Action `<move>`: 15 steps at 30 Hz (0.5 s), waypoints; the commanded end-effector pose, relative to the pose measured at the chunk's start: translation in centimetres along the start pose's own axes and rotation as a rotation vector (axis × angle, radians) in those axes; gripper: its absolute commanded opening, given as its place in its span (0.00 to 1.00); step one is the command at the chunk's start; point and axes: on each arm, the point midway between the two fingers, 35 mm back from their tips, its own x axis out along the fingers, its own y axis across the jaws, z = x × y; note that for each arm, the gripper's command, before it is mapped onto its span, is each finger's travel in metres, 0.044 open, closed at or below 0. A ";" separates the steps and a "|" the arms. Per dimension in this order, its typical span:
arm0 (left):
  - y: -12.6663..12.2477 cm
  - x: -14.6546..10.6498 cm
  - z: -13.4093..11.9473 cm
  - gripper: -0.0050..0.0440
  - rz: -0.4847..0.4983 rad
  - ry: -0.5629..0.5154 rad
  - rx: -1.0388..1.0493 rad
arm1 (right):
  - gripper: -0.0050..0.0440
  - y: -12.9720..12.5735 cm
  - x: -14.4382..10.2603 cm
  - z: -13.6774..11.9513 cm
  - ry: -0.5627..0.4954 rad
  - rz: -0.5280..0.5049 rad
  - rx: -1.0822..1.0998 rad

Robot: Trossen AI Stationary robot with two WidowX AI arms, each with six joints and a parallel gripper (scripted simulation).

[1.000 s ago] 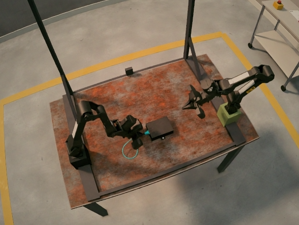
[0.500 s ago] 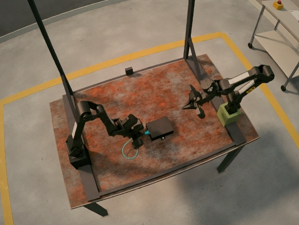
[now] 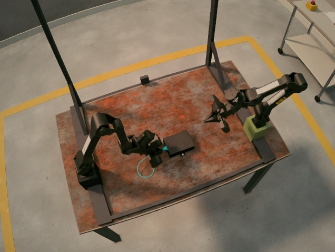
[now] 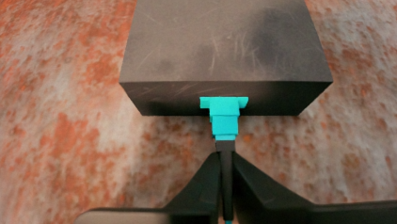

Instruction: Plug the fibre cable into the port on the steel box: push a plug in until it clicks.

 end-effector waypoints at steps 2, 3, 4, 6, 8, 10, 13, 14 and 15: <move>0.1 -0.2 0.5 0.00 0.002 -0.015 -0.003 | 0.00 -0.1 1.1 3.1 -0.080 -0.004 0.003; 0.1 -0.2 0.5 0.00 0.002 -0.015 -0.003 | 0.00 -0.1 1.1 3.1 -0.080 -0.004 0.003; 0.1 -0.2 0.5 0.00 0.002 -0.015 -0.003 | 0.00 -0.1 1.1 3.1 -0.080 -0.004 0.003; 0.1 -0.2 0.5 0.00 0.002 -0.015 -0.003 | 0.00 -0.1 1.1 3.1 -0.080 -0.004 0.003; 0.1 -0.2 0.5 0.00 0.002 -0.015 -0.003 | 0.00 -0.1 1.1 3.1 -0.080 -0.004 0.003; 0.1 -0.2 0.5 0.00 0.002 -0.015 -0.003 | 0.15 -0.1 1.1 3.1 -0.080 -0.004 0.003; 0.1 -0.2 0.5 0.00 0.002 -0.015 -0.003 | 0.30 -0.1 0.7 3.4 -0.092 -0.003 0.004; 0.1 -0.2 0.5 0.00 0.002 -0.015 -0.003 | 0.34 -0.1 0.6 3.4 -0.092 -0.003 0.004; 0.1 -0.2 0.5 0.00 0.002 -0.015 -0.003 | 0.34 -0.1 0.6 3.3 -0.092 -0.002 0.003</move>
